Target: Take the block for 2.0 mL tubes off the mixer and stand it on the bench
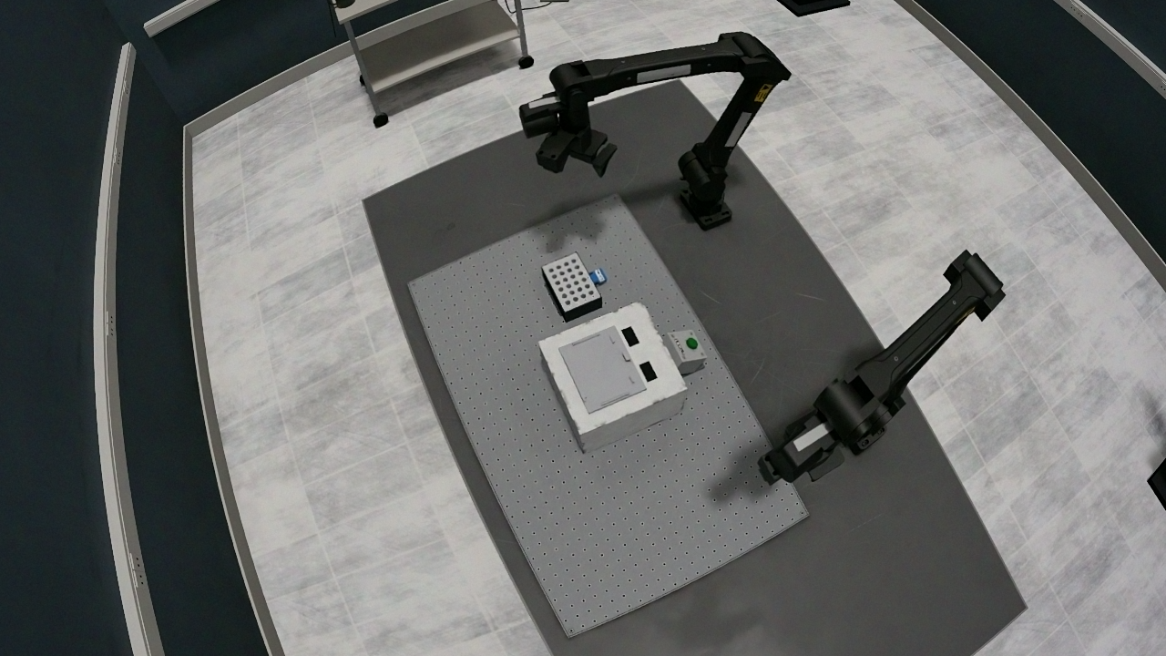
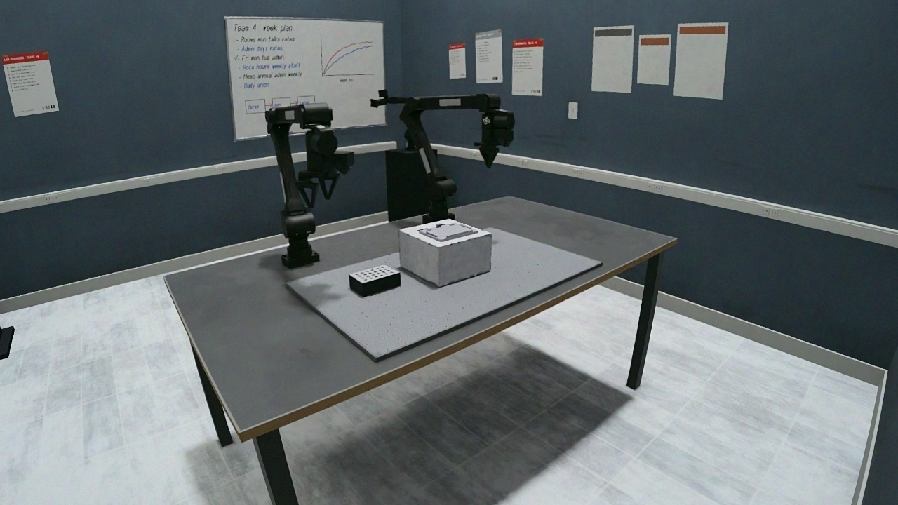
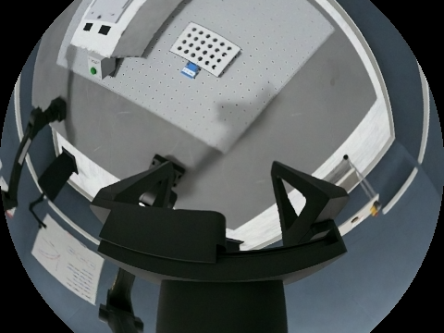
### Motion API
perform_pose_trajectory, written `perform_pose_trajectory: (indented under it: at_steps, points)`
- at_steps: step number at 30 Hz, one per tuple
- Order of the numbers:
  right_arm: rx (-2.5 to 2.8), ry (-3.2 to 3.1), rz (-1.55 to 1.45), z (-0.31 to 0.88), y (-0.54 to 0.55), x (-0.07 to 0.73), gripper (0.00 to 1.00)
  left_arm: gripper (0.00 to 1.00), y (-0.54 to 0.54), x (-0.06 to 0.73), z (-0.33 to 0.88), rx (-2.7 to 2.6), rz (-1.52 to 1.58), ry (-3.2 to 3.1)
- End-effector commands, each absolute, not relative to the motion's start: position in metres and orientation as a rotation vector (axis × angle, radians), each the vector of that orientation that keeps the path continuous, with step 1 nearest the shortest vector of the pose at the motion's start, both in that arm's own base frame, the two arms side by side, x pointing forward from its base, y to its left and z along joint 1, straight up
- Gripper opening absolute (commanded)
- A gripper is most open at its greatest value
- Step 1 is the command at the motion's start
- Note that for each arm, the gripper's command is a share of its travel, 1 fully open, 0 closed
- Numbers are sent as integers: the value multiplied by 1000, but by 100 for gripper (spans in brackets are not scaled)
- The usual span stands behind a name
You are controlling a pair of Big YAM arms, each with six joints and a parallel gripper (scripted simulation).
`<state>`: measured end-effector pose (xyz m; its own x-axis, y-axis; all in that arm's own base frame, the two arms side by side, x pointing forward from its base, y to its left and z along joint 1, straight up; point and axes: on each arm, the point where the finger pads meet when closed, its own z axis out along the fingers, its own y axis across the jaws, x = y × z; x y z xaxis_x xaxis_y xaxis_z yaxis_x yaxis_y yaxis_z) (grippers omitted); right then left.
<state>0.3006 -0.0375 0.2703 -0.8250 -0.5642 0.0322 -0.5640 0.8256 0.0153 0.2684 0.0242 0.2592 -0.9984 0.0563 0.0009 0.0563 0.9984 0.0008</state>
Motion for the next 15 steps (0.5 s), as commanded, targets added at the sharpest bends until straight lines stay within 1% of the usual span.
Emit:
perform_pose_trajectory:
  at_steps: [1,15]
  points:
    - [788,-3034,12,282,-50,286,100,0,24,286,281,-98,-17,-3205]
    - [368,-3142,32,289,-46,311,100,0,24,286,281,-98,-18,-3205]
